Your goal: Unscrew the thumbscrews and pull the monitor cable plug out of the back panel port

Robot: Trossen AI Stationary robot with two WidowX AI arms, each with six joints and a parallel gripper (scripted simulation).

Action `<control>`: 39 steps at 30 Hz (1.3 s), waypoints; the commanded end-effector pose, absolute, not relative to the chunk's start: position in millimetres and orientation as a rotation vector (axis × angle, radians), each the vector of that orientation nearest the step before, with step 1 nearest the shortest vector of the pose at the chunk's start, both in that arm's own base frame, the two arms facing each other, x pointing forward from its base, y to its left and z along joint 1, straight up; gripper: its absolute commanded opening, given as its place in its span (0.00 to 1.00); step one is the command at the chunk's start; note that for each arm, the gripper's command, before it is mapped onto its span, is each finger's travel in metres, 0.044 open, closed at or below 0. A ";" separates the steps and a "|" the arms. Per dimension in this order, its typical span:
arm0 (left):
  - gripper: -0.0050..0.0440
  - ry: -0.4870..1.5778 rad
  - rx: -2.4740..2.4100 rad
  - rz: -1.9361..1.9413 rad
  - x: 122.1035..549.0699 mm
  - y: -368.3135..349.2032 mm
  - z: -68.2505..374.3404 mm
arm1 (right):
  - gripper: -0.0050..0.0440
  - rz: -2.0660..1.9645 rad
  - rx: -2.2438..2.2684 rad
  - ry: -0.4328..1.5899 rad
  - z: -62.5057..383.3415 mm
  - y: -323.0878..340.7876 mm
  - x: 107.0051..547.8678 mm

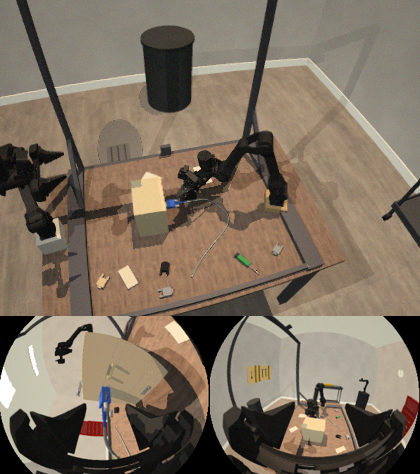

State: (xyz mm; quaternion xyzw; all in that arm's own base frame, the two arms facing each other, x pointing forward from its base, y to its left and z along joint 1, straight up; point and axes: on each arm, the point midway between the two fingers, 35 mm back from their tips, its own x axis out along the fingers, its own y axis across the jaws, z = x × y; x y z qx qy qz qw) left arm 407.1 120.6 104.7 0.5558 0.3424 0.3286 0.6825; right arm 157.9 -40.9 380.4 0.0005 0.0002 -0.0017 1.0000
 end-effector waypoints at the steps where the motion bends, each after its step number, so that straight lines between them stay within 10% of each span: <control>1: 0.61 0.753 1.241 0.754 408.0 120.7 112.7 | 1.00 0.000 -0.006 -0.001 383.7 -39.4 157.6; 12: 0.10 0.753 1.241 0.754 408.0 120.7 112.7 | 1.00 0.000 -0.006 -0.001 383.7 -39.4 157.6; 39: 0.10 0.742 1.067 0.714 407.8 121.6 116.6 | 1.00 0.000 -0.006 -0.001 383.7 -39.4 157.6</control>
